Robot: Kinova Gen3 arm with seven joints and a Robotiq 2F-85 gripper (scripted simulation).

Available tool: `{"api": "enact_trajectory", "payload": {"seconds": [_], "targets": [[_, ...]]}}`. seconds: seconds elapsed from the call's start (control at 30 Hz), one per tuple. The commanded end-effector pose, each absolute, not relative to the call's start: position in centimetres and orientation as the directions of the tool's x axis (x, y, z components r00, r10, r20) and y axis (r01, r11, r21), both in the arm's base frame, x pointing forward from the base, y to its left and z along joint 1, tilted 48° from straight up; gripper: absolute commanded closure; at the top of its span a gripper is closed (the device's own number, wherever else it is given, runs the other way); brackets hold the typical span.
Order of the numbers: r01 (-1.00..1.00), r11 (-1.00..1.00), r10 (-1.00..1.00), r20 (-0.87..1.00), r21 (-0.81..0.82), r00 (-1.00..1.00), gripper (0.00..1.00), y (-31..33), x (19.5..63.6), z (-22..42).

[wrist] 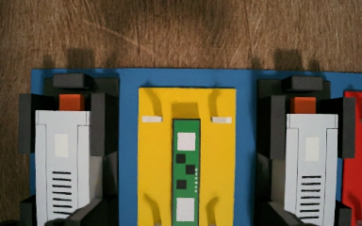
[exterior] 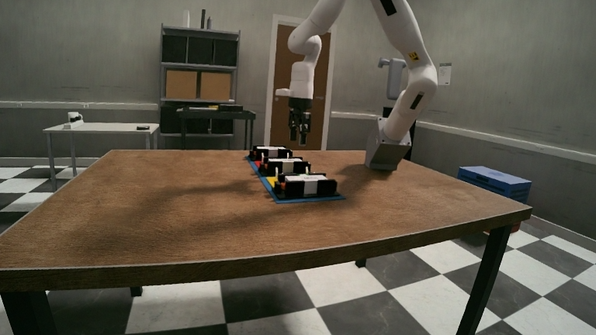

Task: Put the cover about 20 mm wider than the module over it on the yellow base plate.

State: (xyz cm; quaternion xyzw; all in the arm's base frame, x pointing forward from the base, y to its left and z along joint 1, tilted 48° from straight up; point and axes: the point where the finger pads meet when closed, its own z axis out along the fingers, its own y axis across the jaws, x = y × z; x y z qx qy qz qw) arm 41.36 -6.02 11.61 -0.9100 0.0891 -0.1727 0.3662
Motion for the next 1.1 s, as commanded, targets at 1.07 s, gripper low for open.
{"api": "enact_trajectory", "payload": {"seconds": [1.07], "targets": [[-0.036, -0.717, -0.29, 0.25, -0.697, 0.924, 0.0, -5.66, 41.62, 11.18]]}}
